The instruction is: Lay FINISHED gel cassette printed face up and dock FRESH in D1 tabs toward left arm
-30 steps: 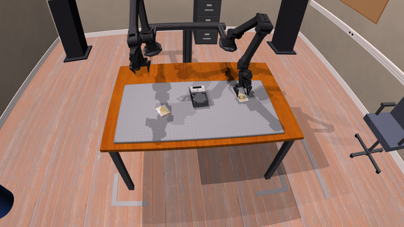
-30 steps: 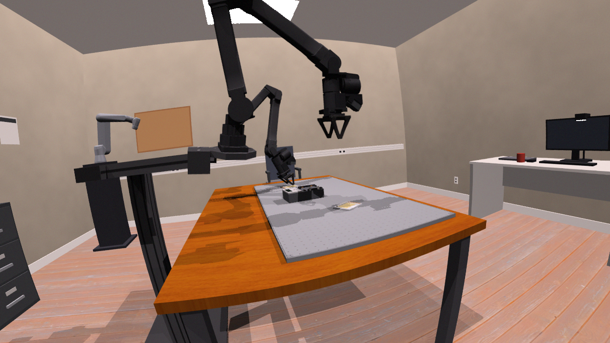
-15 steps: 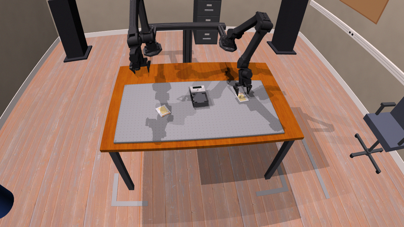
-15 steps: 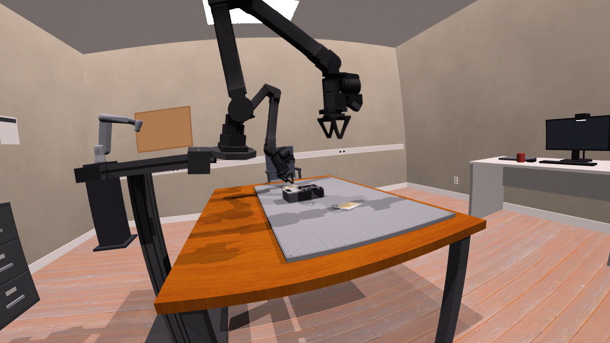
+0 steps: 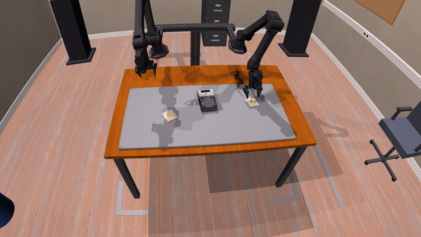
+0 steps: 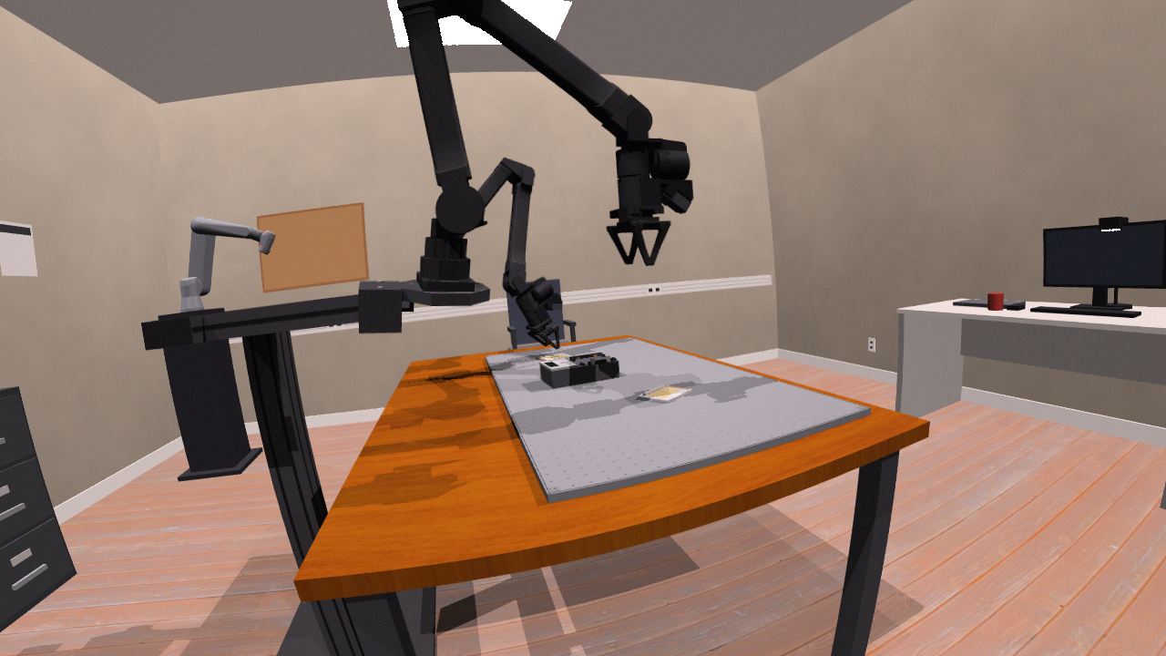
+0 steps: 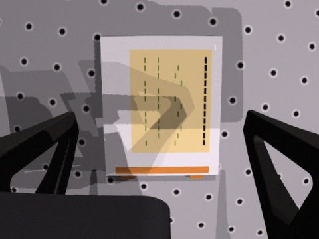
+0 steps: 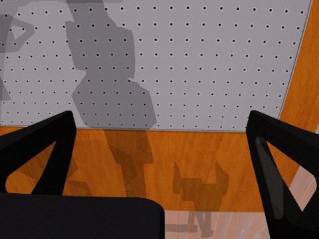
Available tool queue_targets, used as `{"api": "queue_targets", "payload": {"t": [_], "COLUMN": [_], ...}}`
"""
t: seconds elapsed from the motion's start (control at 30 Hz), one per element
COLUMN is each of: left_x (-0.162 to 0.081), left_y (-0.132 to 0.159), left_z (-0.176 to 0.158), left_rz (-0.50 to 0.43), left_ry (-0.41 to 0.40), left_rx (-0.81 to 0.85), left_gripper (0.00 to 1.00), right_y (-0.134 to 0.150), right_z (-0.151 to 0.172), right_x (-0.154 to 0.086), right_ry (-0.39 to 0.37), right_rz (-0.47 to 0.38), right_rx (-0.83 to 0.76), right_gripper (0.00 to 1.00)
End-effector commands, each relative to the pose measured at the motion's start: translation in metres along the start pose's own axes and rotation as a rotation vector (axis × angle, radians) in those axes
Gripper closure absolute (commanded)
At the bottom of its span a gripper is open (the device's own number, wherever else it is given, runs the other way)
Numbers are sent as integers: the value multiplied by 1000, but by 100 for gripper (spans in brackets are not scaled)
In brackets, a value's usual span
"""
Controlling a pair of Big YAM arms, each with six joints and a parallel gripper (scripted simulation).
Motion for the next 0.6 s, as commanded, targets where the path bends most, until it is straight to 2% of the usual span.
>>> {"api": "queue_targets", "payload": {"t": [0.0,0.57], "left_x": [-10,-25], "left_y": [-1,-1], "left_z": [-6,-6], "left_rz": [-1,-2], "left_ry": [8,8], "left_rx": [-1,-1], "left_gripper": [2,2], "right_y": [-21,-21], "right_z": [-7,-7], "right_x": [-14,-14], "right_ry": [3,3], "right_rz": [-30,-30], "right_rx": [-8,-8], "right_gripper": [0,0]}}
Point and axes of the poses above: on each arm, the point where the finger pads meet when closed, its own x axis out along the fingers, its own z axis across the jaws, y = z × x, the point moved 3 cm from there along -x, back along the fingers, and after that the axes turned 9 degrees about -x, right-handed, at the moved point
